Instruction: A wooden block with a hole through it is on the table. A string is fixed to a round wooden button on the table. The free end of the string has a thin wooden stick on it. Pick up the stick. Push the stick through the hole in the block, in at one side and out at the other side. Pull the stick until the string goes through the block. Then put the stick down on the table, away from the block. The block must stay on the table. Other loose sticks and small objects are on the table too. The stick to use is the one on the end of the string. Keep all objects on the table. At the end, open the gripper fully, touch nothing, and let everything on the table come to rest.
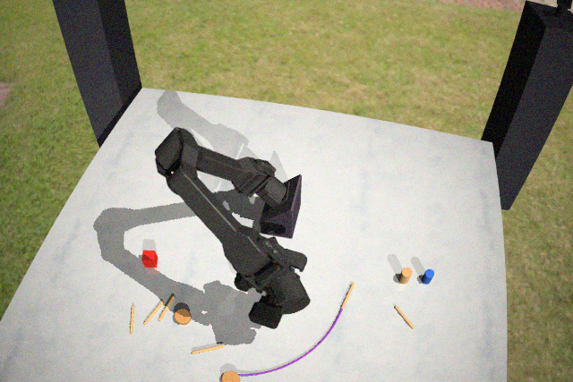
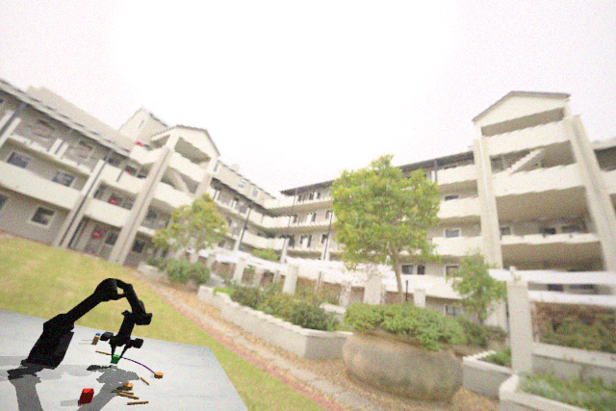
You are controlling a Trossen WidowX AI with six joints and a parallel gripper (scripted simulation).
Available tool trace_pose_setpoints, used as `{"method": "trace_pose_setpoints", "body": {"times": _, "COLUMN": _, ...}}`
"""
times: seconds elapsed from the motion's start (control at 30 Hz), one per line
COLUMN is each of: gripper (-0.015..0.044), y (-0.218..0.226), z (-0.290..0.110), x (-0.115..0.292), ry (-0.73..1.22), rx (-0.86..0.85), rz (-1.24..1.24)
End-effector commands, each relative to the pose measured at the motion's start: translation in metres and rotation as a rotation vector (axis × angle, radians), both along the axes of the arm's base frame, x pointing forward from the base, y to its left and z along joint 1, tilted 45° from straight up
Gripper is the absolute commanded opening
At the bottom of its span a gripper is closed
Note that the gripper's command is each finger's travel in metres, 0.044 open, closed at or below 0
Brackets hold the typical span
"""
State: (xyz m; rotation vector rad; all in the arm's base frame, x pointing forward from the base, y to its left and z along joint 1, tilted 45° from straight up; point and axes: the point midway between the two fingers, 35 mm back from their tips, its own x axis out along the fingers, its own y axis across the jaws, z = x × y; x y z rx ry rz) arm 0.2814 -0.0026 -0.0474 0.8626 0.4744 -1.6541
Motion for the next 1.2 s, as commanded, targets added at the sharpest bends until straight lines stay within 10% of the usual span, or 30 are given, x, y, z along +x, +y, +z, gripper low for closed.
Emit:
{"method": "trace_pose_setpoints", "body": {"times": 0.0, "gripper": 0.0, "y": -0.003, "z": 0.002, "x": -0.002, "ry": -0.01, "rx": 0.051, "rz": 0.005}}
{"method": "trace_pose_setpoints", "body": {"times": 1.17, "gripper": 0.0, "y": -0.036, "z": 0.012, "x": -0.012, "ry": -0.149, "rx": 0.582, "rz": 0.078}}
